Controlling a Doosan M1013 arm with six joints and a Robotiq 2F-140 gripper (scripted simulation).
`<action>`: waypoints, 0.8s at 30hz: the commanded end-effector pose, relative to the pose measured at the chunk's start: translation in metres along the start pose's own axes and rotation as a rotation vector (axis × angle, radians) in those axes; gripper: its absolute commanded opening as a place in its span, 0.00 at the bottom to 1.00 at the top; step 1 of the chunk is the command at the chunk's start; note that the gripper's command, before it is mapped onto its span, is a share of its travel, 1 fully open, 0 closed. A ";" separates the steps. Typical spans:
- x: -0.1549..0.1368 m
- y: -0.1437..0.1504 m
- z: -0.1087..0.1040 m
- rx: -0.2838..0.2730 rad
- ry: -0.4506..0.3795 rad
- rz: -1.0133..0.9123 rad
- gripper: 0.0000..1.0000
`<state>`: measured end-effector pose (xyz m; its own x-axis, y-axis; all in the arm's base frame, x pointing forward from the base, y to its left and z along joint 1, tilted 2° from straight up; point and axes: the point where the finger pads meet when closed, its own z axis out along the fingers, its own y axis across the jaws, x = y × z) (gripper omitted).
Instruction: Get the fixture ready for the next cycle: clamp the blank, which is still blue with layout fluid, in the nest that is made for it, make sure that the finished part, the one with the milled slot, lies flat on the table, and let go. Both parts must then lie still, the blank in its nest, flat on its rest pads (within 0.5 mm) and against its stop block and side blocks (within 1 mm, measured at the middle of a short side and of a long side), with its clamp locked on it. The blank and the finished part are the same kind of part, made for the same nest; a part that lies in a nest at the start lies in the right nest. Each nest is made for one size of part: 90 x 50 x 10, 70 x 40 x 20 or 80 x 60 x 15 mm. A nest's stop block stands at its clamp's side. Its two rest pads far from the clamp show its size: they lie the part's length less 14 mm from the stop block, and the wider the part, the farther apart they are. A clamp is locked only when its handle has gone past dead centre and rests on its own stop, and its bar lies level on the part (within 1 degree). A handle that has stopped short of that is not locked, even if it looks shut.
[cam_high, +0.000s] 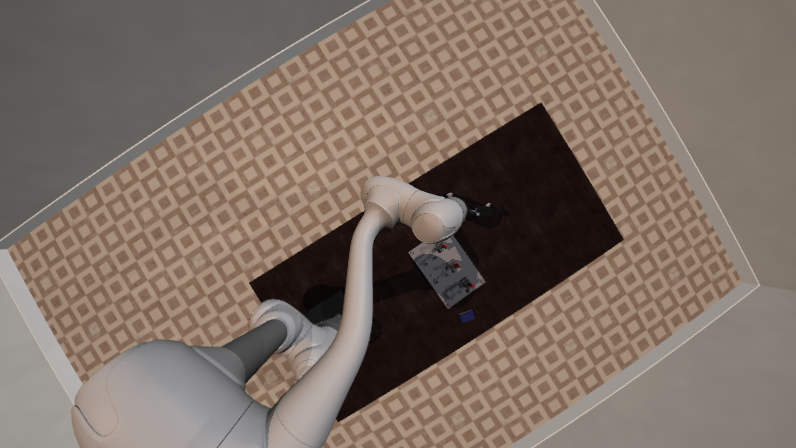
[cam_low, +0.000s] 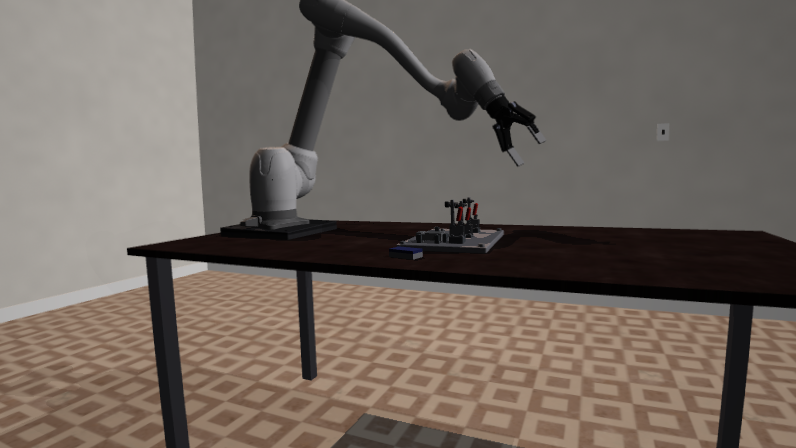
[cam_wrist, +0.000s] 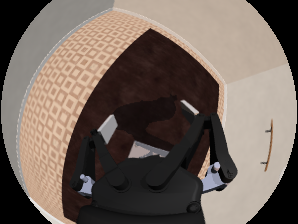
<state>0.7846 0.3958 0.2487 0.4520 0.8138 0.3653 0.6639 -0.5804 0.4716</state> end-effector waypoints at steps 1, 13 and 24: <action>0.000 0.000 0.000 0.000 0.000 0.000 1.00; 0.000 0.000 0.000 0.000 0.000 0.000 1.00; -0.075 0.043 0.007 0.025 -0.115 0.107 1.00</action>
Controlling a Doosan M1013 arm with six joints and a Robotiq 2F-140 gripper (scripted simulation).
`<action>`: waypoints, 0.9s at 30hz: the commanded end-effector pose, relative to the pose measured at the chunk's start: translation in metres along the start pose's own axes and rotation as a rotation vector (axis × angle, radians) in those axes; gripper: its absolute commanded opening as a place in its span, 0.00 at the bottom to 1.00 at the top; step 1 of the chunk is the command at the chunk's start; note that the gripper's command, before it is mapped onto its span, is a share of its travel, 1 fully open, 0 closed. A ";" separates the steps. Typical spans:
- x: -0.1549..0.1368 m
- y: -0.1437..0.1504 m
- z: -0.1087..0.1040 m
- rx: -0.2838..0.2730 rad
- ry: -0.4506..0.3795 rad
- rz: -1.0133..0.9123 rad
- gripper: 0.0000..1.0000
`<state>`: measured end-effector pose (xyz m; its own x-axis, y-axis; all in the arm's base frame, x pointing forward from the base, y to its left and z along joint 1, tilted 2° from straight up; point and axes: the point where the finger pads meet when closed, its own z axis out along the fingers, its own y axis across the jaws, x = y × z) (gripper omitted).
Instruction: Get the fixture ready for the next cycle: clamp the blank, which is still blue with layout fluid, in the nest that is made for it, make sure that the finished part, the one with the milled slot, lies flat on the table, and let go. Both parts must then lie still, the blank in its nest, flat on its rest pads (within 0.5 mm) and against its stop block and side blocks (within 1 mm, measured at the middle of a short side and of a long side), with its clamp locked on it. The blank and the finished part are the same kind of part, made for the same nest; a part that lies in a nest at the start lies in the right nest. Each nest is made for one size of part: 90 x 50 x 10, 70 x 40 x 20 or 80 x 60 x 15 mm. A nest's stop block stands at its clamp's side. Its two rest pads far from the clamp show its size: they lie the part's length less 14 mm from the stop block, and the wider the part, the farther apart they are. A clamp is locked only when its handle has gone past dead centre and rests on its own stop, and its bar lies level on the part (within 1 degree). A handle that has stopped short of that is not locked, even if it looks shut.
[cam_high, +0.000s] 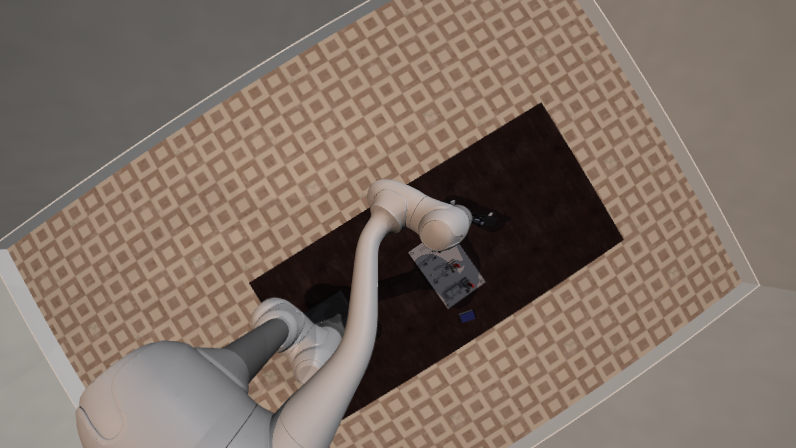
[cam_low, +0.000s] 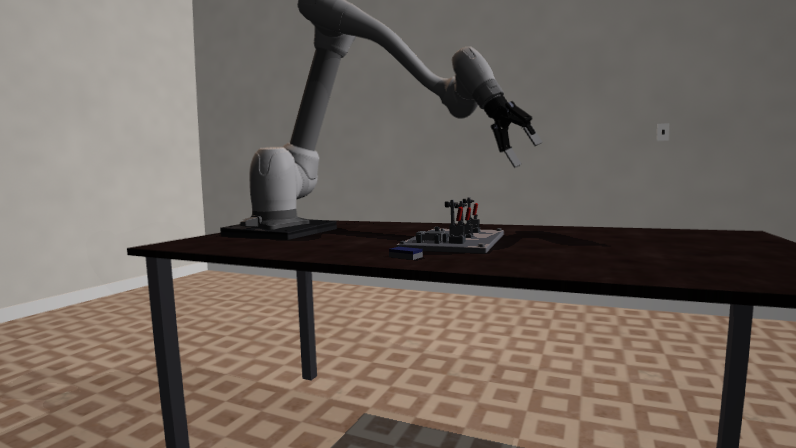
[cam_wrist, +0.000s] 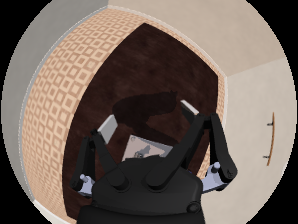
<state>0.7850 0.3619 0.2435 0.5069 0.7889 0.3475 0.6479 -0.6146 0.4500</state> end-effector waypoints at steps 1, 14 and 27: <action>-0.044 0.028 0.005 0.017 -0.069 0.064 1.00; -0.220 0.097 -0.002 0.136 -0.329 0.350 1.00; -0.338 0.115 -0.032 0.261 -0.461 0.553 1.00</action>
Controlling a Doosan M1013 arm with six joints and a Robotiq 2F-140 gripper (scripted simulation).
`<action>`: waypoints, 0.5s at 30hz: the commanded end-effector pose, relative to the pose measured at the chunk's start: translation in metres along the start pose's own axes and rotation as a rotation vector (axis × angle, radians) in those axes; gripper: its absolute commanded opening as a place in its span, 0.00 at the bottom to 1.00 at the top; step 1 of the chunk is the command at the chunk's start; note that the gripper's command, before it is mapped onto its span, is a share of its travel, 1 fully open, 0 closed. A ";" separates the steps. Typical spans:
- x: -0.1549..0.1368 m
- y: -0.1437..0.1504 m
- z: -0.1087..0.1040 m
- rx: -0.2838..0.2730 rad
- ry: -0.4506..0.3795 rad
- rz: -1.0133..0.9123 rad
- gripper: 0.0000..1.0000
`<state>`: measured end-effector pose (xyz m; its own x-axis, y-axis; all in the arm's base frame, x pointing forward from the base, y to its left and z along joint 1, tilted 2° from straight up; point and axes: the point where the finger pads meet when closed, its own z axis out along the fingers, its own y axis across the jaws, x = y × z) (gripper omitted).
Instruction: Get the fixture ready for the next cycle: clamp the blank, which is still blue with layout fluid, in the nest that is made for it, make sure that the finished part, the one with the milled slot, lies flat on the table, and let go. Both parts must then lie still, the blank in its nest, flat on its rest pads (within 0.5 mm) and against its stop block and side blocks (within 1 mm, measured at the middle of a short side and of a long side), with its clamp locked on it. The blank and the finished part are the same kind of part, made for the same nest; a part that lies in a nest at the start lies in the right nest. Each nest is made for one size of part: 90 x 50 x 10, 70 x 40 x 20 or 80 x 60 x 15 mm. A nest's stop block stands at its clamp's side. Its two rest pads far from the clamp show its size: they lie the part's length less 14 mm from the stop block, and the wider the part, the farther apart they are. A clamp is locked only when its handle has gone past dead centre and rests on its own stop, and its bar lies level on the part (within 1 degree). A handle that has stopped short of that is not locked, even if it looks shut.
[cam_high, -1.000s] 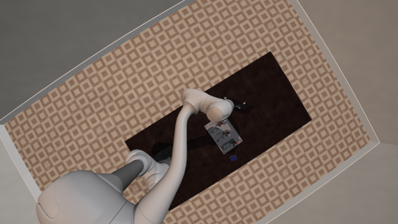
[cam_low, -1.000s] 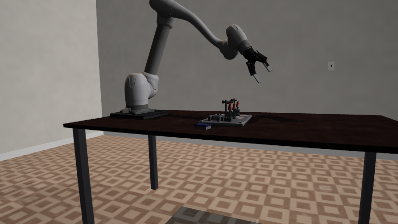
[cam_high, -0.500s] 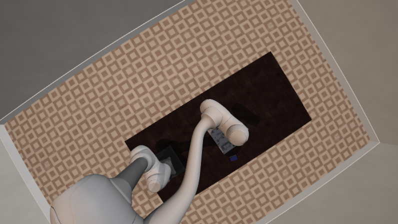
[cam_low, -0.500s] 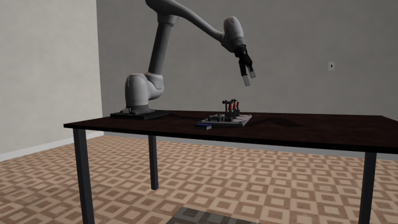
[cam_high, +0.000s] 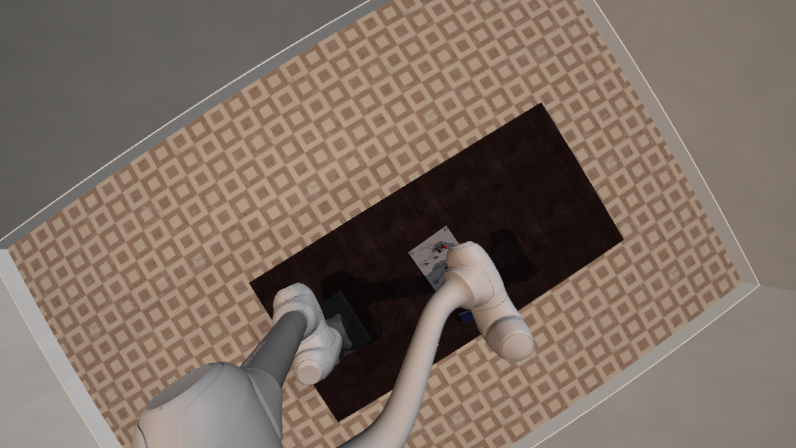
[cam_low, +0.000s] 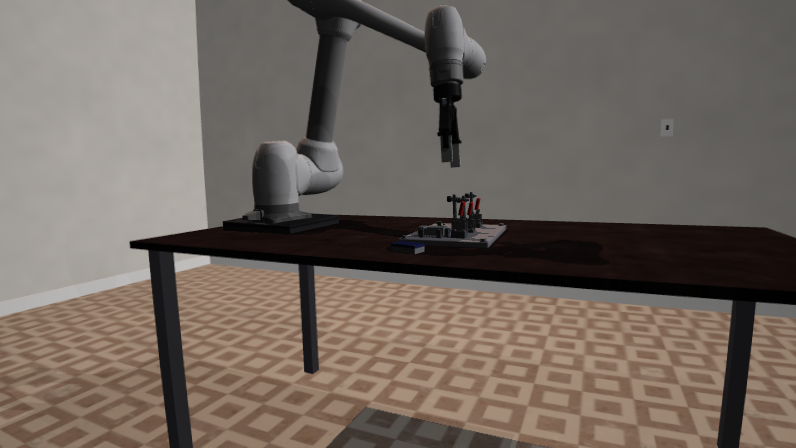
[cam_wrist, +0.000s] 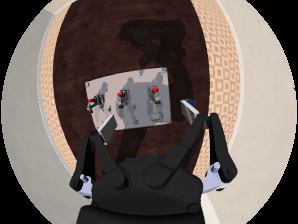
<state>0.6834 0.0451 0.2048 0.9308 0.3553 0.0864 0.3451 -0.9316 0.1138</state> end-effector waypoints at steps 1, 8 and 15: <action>-0.033 0.021 0.001 0.053 -0.047 0.063 1.00; -0.050 0.030 0.000 0.084 -0.068 0.097 0.28; -0.050 0.030 0.000 0.084 -0.068 0.097 0.28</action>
